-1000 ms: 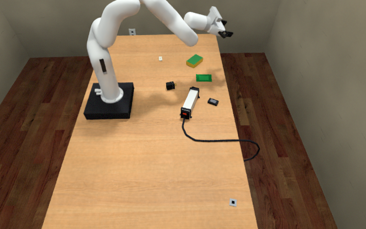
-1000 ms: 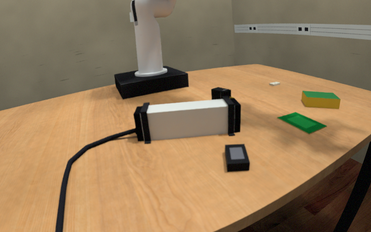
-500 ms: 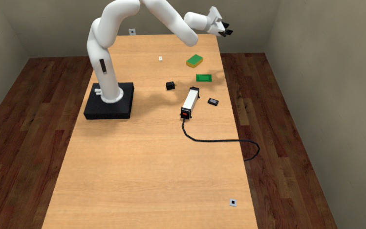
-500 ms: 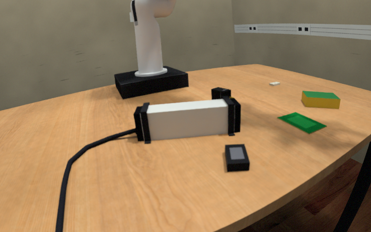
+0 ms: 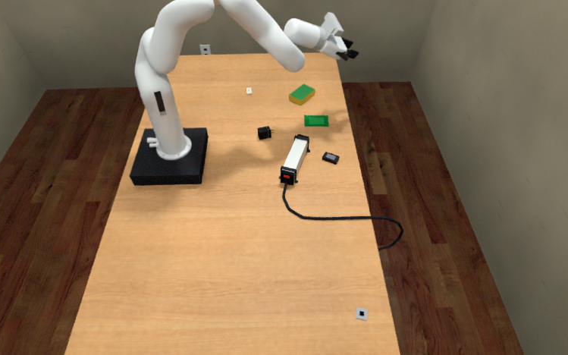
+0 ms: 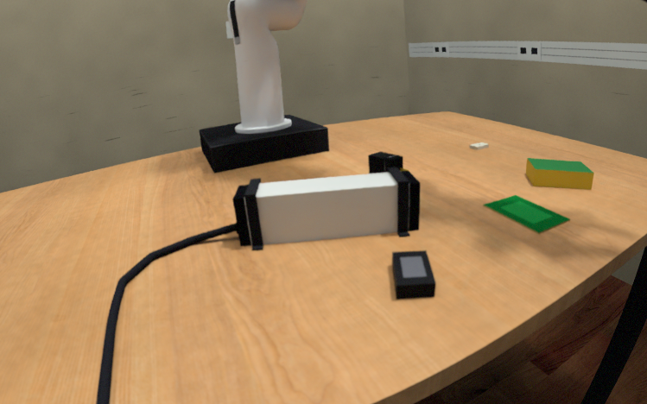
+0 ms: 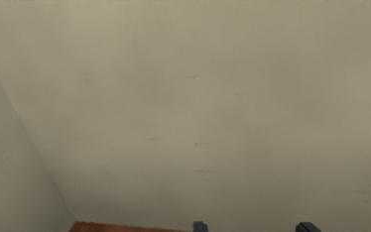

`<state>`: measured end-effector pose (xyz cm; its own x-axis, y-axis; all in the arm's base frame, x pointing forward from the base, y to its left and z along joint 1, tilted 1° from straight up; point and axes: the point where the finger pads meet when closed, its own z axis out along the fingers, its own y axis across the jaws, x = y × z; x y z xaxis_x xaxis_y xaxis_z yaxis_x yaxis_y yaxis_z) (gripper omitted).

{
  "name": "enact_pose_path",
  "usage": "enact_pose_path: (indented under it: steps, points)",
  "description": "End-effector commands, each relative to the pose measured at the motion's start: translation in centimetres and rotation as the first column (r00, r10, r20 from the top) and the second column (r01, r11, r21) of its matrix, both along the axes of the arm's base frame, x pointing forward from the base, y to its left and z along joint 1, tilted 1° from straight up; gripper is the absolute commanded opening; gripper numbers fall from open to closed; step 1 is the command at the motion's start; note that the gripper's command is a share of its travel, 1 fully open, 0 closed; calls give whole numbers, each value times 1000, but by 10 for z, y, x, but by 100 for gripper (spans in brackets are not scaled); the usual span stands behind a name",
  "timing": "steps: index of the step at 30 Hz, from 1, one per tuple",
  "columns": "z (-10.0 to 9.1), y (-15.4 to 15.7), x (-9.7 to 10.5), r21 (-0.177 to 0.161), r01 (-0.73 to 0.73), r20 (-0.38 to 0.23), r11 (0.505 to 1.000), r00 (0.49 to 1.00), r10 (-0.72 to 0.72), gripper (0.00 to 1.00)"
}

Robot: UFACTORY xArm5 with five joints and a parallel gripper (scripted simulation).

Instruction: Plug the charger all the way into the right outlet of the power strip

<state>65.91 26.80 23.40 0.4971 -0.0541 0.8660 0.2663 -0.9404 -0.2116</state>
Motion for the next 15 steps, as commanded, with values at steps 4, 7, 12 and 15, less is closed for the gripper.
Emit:
enact_pose_path:
  steps: [4,7,12,15]
  points:
    - [-13,-10,-13,-40,-3,-63,999,998,0,53]
    - [-21,-16,-21,-62,-6,-100,998,995,-1,53]
    - [-31,-23,-31,-87,-10,-142,996,990,-2,53]
    - [-42,-30,-43,-114,-17,-188,993,982,-4,53]
